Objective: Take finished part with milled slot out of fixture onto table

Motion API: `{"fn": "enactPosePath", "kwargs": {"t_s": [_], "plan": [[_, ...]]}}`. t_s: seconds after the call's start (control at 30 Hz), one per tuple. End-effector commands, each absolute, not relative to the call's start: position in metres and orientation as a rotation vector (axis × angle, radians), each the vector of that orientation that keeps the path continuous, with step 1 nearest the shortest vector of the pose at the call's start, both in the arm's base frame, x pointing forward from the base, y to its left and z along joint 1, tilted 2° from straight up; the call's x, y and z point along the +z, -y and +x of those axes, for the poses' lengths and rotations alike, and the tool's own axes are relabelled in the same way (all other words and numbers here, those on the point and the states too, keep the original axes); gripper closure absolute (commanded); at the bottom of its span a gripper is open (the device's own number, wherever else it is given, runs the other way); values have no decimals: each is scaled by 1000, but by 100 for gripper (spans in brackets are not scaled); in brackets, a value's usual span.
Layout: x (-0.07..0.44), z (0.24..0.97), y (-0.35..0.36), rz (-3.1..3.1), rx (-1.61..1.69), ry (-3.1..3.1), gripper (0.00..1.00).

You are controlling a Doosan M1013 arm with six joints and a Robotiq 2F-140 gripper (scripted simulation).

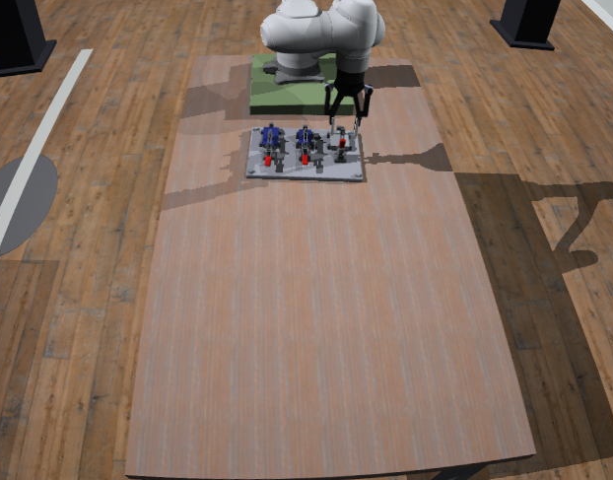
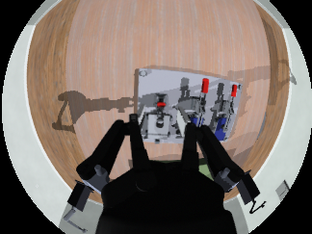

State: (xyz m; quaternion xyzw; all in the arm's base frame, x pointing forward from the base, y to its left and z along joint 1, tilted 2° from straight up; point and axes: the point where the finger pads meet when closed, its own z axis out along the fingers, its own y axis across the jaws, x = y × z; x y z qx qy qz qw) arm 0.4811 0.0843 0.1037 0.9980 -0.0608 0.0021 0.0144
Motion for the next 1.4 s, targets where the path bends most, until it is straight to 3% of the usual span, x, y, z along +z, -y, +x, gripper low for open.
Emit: {"fn": "enactPosePath", "kwargs": {"t_s": [0.0,1.37], "plan": [[104,481,-84,3107,6,189,42],[97,464,-86,3107,6,189,42]]}}
